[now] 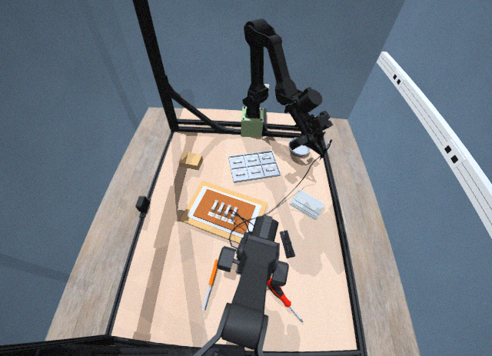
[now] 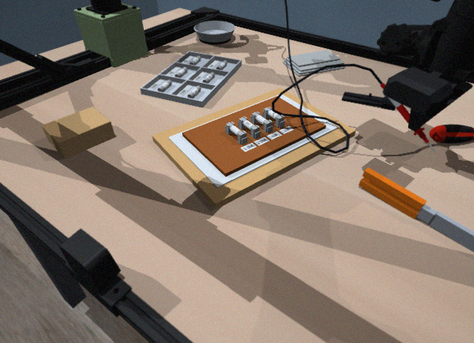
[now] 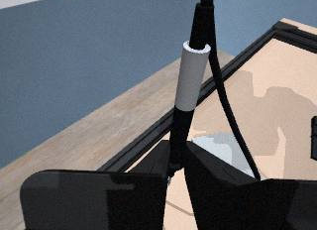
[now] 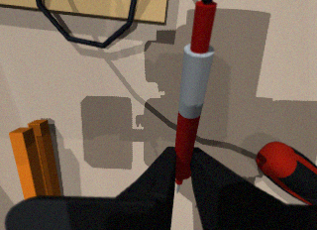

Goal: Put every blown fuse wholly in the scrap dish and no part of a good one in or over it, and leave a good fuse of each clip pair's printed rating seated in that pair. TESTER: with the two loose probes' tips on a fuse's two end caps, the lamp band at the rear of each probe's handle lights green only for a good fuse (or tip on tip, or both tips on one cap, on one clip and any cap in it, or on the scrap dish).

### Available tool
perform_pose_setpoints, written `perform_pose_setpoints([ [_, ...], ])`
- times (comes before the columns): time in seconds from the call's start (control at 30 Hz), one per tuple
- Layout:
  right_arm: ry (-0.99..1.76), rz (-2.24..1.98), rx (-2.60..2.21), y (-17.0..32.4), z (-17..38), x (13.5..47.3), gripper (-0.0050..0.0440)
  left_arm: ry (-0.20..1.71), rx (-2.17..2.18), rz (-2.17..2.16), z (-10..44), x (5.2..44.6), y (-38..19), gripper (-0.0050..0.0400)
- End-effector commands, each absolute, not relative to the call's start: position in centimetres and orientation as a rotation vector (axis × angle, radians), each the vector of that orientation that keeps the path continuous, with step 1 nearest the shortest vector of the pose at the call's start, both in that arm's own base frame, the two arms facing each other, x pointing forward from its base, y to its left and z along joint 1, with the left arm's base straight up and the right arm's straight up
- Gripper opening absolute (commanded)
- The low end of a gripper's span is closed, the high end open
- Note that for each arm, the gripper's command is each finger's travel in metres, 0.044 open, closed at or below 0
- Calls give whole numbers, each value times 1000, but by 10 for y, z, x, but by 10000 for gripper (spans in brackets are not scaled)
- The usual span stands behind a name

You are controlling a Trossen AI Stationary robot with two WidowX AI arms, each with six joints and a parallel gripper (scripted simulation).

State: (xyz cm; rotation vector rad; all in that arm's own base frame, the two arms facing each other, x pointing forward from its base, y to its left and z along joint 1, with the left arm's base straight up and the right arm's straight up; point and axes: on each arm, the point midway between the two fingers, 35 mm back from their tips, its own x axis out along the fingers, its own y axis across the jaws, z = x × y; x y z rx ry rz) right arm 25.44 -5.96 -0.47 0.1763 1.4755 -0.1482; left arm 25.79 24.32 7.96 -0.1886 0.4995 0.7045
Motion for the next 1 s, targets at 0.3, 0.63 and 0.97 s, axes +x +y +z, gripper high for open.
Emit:
perform_pose_setpoints([
  [0.3,1608,-162,202,-61,-12,247,-50,538,-203,710,85,256,245,-50],
  [0.63,1715,-164,219,-60,-21,237,-50,631,-244,705,76,249,239,-50],
  [0.97,1849,-166,241,-58,-32,224,-50,763,-302,696,59,240,231,-50],
])
